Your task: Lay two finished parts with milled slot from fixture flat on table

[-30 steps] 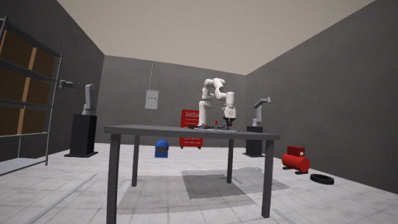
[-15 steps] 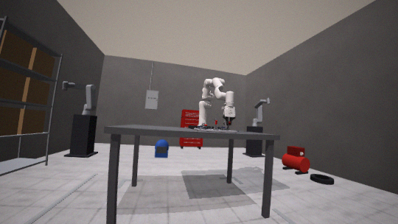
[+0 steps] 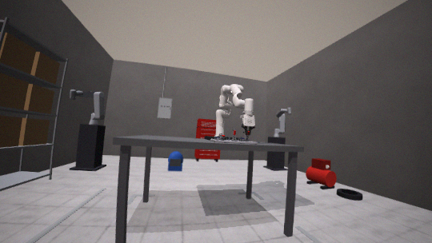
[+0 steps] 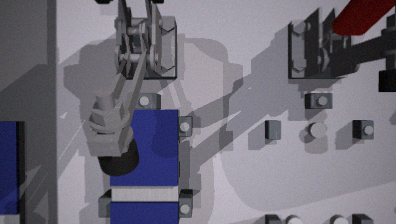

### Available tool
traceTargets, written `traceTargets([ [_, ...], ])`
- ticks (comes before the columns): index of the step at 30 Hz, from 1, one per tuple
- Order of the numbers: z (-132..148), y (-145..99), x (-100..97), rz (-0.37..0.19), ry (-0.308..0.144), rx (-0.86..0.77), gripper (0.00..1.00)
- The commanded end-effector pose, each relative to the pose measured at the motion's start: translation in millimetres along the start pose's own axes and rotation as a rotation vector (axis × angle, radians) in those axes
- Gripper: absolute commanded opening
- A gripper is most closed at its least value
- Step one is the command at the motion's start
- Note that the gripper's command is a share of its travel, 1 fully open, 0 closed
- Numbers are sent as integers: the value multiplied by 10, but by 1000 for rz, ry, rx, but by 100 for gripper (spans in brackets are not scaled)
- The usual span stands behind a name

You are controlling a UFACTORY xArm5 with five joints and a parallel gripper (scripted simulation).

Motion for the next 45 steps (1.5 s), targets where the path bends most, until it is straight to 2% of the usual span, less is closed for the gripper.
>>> traceTargets([
  [1, -5, 38, -22, -1, -1, 0, 0],
  [45, -32, 192, -37, -1, -1, 0, 0],
])
Point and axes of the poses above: the point where the finger pads meet when closed, its own x axis out along the fingers, its own z axis across the jaws, y = z × x, the point moved 10 cm from there along -x, back along the fingers, and after that the axes turned 10 degrees about x, right-handed, at the moved point
